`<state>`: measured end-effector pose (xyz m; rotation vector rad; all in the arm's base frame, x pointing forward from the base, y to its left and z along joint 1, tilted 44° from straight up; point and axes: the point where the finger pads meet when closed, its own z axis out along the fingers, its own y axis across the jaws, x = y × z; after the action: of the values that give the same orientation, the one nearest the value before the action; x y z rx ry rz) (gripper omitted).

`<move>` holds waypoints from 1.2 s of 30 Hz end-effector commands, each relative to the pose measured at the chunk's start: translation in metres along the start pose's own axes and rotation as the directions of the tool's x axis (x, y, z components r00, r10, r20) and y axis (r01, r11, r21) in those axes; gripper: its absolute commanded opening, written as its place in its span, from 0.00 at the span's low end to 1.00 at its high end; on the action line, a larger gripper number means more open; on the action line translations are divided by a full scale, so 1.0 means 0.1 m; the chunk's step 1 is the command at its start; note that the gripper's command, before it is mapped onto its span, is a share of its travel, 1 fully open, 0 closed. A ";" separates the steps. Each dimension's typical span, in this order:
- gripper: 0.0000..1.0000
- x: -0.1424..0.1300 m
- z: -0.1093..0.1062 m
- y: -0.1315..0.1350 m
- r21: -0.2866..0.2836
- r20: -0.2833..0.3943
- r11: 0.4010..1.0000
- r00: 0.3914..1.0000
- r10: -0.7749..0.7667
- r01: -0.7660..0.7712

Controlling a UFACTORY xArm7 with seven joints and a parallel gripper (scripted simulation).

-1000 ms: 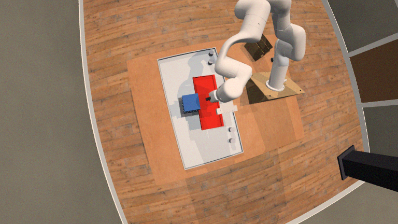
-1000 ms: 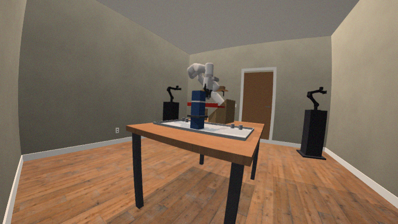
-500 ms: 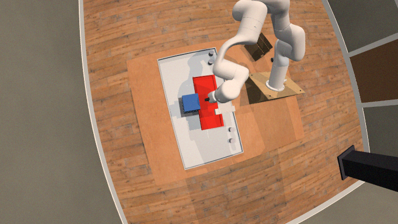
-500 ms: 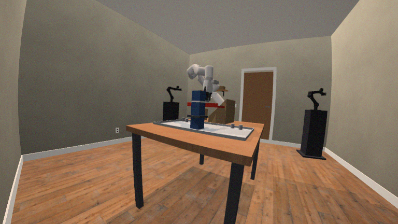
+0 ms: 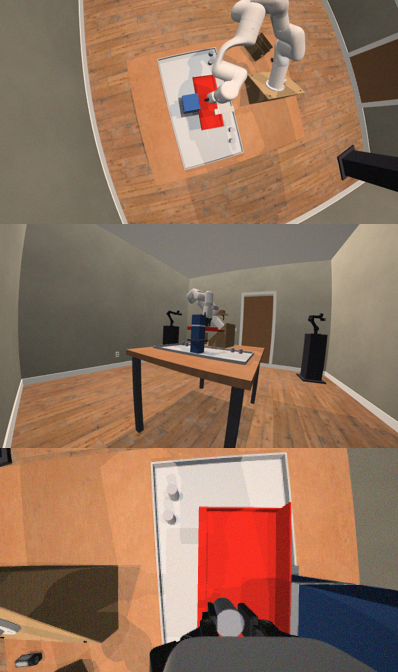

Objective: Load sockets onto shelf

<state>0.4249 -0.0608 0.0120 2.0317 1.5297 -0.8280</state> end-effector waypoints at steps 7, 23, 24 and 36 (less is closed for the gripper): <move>0.00 0.01 -0.01 0.01 -0.005 -0.003 1.000 1.000 0.000 0.000; 0.00 0.01 0.03 0.01 -0.005 -0.003 1.000 1.000 0.000 0.000; 0.00 0.01 0.03 0.01 -0.005 -0.003 1.000 1.000 0.000 0.000; 0.00 0.01 0.06 0.01 -0.005 -0.003 1.000 1.000 0.000 0.000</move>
<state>0.4238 -0.0654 0.0070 2.0315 1.5299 -0.8274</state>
